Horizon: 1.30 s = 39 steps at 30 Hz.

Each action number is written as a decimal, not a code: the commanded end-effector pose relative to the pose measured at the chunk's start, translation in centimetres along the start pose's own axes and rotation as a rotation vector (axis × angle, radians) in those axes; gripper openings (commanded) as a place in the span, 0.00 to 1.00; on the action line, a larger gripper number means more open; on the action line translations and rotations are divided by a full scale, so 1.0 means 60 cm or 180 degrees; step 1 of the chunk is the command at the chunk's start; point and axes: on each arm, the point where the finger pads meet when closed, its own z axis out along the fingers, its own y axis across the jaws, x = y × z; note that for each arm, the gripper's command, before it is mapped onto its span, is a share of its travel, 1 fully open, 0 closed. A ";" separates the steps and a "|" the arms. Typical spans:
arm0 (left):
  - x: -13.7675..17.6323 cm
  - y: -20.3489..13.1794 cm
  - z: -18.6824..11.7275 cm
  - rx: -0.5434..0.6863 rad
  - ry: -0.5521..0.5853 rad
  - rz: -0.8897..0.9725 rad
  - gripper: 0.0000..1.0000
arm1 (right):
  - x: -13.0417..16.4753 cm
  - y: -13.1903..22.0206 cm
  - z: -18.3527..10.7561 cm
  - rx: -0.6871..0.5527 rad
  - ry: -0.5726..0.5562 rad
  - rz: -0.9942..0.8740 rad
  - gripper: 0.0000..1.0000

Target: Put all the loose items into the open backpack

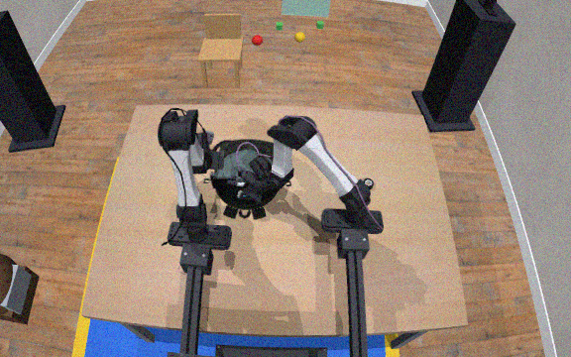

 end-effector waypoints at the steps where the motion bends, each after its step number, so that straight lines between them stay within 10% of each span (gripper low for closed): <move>1: -0.013 0.000 -0.004 0.0028 -0.0080 0.0019 0.90 | 0.032 0.006 0.003 -0.0039 0.0127 0.0028 0.20; 39: -0.013 0.000 -0.004 0.0028 -0.0080 0.0019 0.90 | 0.028 0.003 0.003 -0.0029 0.0095 0.0023 0.20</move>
